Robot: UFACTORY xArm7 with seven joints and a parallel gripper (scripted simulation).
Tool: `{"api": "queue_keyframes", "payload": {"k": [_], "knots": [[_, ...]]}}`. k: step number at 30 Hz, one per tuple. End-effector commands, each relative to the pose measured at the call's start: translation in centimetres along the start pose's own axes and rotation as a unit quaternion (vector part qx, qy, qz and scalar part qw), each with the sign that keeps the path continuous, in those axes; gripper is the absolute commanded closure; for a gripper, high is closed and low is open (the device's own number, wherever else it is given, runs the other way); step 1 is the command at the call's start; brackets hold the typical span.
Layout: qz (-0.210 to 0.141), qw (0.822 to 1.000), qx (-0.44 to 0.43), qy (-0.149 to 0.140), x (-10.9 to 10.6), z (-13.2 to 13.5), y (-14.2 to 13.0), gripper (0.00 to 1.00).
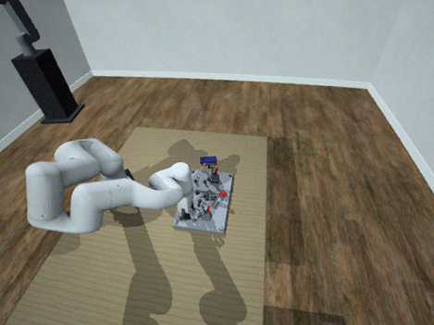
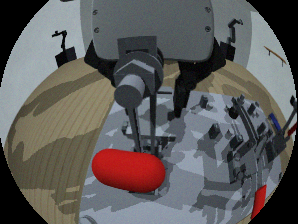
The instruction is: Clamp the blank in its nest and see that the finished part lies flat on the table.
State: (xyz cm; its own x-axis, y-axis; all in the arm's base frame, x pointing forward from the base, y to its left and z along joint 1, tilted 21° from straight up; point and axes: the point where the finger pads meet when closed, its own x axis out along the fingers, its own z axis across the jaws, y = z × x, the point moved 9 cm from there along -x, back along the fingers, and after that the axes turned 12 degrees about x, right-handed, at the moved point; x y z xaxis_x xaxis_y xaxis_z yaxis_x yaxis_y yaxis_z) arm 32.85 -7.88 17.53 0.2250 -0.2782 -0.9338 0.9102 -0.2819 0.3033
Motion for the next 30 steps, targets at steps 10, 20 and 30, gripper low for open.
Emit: {"api": "queue_keyframes", "payload": {"k": [10,20,30], "knots": [[0.001,1.0,0.0,0.0,-0.06,-0.02,0.05,1.0],[0.001,1.0,0.0,0.0,-0.06,-0.02,0.05,1.0],[0.001,1.0,0.0,0.0,-0.54,-0.02,0.05,1.0]]}}
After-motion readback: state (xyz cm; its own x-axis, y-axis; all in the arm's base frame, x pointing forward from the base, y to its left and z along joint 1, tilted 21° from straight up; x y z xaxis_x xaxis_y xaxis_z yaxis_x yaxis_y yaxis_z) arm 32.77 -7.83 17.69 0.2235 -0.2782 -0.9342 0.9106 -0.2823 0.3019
